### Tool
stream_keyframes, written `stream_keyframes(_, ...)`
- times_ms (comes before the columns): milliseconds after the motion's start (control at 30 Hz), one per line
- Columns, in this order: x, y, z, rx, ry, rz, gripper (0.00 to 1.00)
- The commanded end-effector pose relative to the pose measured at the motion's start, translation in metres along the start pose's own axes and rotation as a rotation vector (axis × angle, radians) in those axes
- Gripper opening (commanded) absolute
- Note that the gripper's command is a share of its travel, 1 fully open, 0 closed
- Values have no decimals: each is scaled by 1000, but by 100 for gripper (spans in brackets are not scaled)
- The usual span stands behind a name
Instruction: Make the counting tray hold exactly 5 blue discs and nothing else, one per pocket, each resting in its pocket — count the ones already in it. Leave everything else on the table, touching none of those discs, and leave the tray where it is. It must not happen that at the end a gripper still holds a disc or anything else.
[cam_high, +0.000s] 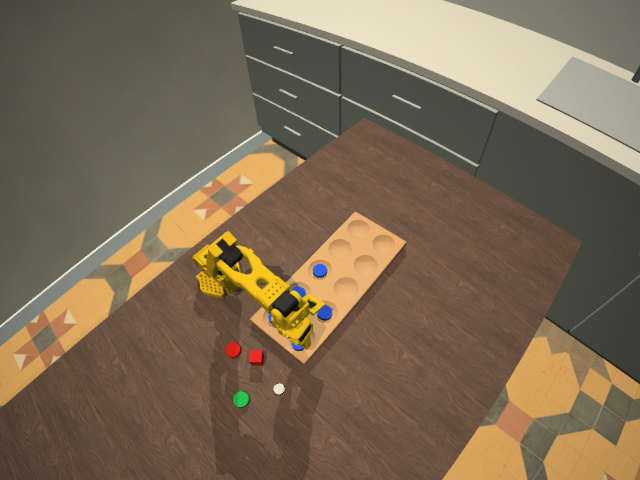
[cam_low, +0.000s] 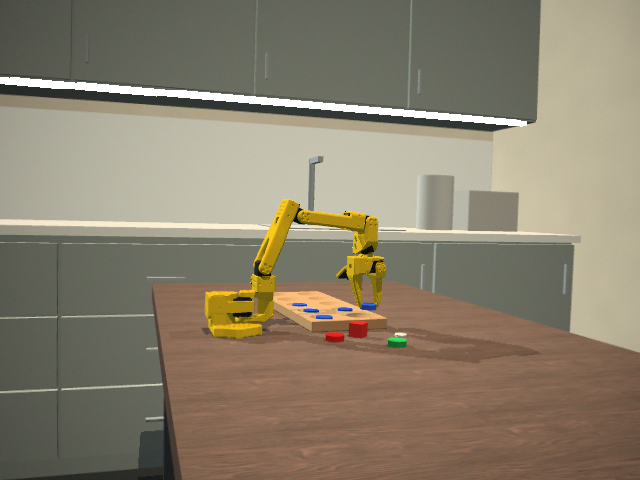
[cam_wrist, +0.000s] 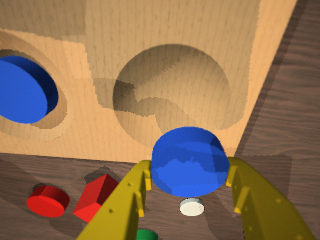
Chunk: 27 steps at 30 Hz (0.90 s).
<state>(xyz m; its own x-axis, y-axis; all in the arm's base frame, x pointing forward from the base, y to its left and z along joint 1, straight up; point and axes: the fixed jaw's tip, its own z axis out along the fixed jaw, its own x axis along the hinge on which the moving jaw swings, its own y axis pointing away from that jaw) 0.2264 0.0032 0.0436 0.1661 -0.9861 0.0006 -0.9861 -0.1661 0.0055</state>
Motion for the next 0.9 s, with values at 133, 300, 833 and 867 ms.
stream_keyframes(133,-14,-3,-13,85,8,-57,0)
stream_keyframes(300,-16,-2,-13,85,8,-69,0)
stream_keyframes(833,-17,-1,-11,82,8,-70,0)
stream_keyframes(867,-17,-1,-11,82,8,-70,0)
